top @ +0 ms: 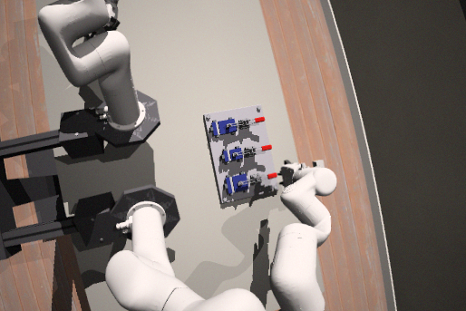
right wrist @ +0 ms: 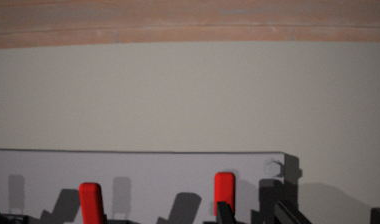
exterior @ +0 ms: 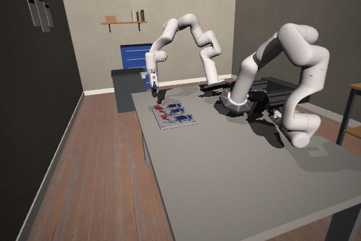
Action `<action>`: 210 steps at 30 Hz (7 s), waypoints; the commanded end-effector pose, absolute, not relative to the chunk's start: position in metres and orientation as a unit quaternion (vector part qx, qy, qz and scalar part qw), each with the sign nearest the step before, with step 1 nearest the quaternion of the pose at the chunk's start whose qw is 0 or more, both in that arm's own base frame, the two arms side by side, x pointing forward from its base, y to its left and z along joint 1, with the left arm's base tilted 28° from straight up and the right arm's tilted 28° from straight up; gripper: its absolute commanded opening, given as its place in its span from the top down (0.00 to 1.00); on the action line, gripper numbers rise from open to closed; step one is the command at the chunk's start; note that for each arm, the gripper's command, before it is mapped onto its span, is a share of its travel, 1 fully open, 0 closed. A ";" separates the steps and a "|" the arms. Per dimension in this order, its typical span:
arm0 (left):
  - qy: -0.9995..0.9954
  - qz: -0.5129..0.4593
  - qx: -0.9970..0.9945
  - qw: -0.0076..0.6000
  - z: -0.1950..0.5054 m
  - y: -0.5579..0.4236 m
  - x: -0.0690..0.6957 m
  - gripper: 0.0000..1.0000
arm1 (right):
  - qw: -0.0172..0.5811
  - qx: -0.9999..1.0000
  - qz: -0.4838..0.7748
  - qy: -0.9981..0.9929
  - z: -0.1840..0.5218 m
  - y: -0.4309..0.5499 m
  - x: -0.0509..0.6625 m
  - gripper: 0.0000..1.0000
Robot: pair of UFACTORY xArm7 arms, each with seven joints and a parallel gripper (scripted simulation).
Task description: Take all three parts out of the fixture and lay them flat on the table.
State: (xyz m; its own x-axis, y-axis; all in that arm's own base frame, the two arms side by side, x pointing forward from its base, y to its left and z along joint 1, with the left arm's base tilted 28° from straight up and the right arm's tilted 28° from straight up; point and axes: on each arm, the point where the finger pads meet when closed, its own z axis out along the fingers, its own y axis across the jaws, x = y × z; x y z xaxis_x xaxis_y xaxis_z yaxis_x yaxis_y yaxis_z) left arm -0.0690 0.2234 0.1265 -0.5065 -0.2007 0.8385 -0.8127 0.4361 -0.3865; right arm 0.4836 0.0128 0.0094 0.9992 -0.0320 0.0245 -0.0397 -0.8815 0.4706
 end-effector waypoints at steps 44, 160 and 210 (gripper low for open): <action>-0.763 0.413 0.333 0.369 0.127 0.224 -0.069 0.00 | -0.149 0.989 0.018 -0.012 -0.023 -0.048 0.486 0.70; -0.763 0.413 0.333 0.369 0.127 0.224 -0.069 0.00 | -0.149 0.989 0.018 -0.012 -0.080 -0.030 0.488 1.00; -0.763 0.413 0.333 0.369 0.127 0.224 -0.069 0.00 | -0.149 0.989 0.018 -0.012 -0.077 -0.028 0.487 1.00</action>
